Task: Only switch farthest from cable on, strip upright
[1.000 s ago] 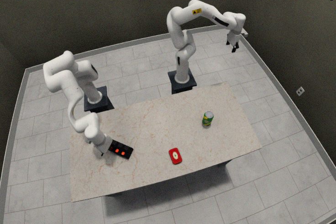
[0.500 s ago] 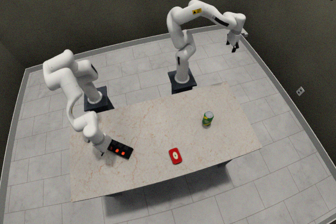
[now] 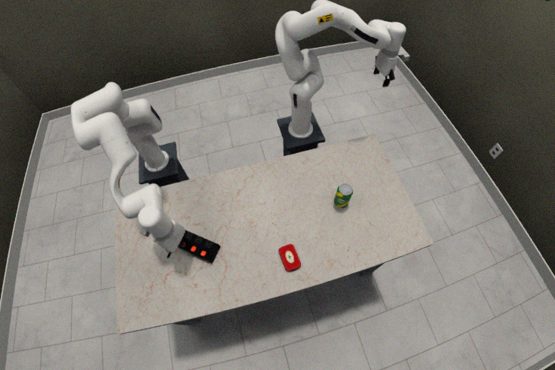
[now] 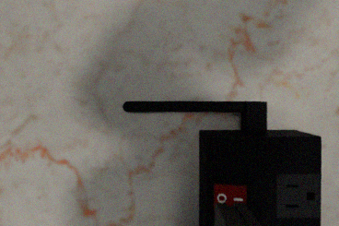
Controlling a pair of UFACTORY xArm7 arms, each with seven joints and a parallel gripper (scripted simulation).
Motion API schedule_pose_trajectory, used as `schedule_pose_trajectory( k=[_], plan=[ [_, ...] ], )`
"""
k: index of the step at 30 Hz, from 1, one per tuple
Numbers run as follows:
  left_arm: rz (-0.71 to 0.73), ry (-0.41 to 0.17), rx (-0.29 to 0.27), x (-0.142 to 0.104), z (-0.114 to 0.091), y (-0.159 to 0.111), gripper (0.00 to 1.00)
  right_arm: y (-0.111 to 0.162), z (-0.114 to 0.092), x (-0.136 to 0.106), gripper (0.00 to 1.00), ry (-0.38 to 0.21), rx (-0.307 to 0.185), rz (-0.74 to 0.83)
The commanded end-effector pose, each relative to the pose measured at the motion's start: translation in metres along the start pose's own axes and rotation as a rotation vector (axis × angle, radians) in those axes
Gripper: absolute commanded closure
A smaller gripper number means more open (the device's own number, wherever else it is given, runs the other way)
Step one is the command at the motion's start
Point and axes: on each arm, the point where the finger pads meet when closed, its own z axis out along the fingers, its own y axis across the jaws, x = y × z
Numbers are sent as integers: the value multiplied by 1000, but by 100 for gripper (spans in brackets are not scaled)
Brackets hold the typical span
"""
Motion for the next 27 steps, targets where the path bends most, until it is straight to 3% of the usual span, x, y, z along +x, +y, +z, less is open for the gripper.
schedule_pose_trajectory(
  k=[1, 5, 27],
  plan=[
    [0, 4, -1, 1, -2, 0, 0, -1, -6, -15, 100, -3, 3, -1],
    [0, 4, -1, 1, -2, 0, 0, 0, -14, -42, 100, -3, 3, -1],
    [0, 4, -1, 1, -2, 0, 0, 0, -14, -42, 100, -3, 3, -1]
  ],
)
